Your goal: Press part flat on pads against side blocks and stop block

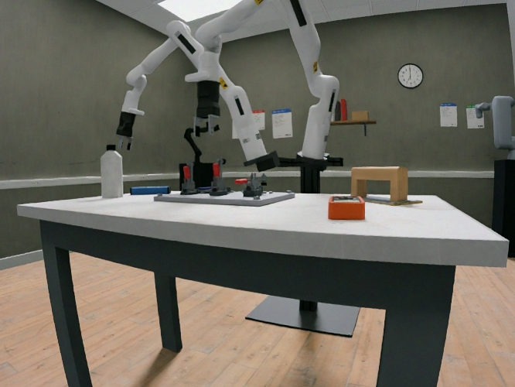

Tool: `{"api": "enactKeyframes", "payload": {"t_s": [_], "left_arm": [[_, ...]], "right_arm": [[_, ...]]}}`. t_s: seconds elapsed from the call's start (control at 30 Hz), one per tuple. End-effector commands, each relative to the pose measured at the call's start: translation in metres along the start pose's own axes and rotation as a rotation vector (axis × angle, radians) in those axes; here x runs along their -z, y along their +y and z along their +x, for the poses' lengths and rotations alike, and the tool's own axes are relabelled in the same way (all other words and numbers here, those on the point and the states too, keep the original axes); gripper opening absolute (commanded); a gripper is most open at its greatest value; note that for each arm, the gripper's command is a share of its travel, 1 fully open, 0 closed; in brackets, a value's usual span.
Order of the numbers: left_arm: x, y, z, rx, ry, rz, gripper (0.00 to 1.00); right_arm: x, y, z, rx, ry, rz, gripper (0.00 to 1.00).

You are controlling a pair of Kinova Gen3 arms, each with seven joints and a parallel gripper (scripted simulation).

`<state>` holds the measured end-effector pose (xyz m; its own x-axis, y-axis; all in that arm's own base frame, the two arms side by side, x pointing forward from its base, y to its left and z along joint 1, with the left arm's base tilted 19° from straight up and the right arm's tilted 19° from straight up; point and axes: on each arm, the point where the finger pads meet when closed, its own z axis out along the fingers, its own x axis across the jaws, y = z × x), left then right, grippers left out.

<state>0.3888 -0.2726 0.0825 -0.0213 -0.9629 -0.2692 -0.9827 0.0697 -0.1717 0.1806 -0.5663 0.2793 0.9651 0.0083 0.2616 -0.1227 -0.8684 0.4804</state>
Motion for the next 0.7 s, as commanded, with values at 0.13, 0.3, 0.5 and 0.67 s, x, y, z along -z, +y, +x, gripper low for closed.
{"api": "enactKeyframes", "payload": {"t_s": [0.13, 0.3, 0.5, 0.67], "left_arm": [[0.003, -0.001, 0.004, -0.016, 0.011, 0.011, 1.00], [0.003, -0.001, 0.004, -0.016, 0.011, 0.011, 1.00], [0.003, -0.001, 0.005, -0.015, 0.012, 0.011, 1.00], [0.003, -0.001, 0.005, -0.015, 0.012, 0.011, 1.00]], "right_arm": [[0.012, -0.005, -0.022, 0.021, -0.024, 0.024, 1.00], [0.020, -0.009, -0.035, 0.026, -0.040, 0.040, 1.00], [0.027, -0.014, -0.047, 0.031, -0.055, 0.055, 1.00], [0.032, -0.017, -0.055, 0.034, -0.065, 0.065, 1.00]]}}
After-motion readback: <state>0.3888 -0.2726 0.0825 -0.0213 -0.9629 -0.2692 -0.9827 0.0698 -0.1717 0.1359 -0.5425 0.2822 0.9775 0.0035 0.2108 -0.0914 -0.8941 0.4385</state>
